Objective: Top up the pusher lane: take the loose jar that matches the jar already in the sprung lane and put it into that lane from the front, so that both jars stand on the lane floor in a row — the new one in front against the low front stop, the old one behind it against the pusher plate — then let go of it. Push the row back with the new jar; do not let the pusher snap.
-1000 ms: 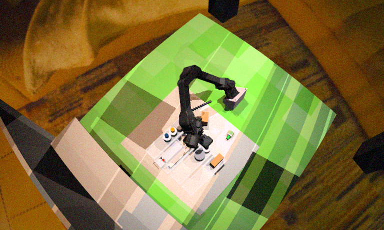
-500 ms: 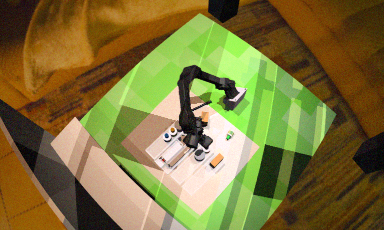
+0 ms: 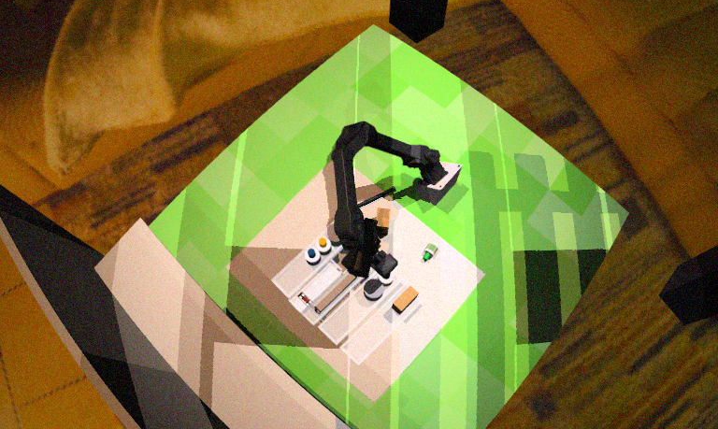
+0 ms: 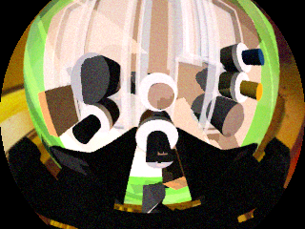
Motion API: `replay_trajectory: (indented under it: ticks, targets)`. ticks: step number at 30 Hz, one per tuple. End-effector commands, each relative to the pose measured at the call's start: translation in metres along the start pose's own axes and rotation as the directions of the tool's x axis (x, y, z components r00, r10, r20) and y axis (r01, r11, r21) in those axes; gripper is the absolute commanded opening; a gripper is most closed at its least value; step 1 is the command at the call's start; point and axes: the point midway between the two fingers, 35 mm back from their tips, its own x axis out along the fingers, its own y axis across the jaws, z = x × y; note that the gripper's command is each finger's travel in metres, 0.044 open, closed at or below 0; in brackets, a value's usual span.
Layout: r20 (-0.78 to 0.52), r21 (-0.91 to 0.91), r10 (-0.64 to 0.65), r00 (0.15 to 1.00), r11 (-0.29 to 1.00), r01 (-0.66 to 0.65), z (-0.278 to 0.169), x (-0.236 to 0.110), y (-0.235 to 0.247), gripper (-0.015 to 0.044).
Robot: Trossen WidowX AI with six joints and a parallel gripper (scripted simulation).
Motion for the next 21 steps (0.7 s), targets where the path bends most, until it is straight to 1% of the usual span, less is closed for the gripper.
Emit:
replay_trajectory:
  ticks: [1, 21]
  targets:
    - [0.021, 0.010, -0.011, 1.000, 1.000, 0.010, 0.0062, -0.0015, -0.0023, 0.0000]
    - [0.021, 0.010, -0.011, 1.000, 1.000, 0.010, 0.0068, 0.0024, -0.0023, 0.0000]
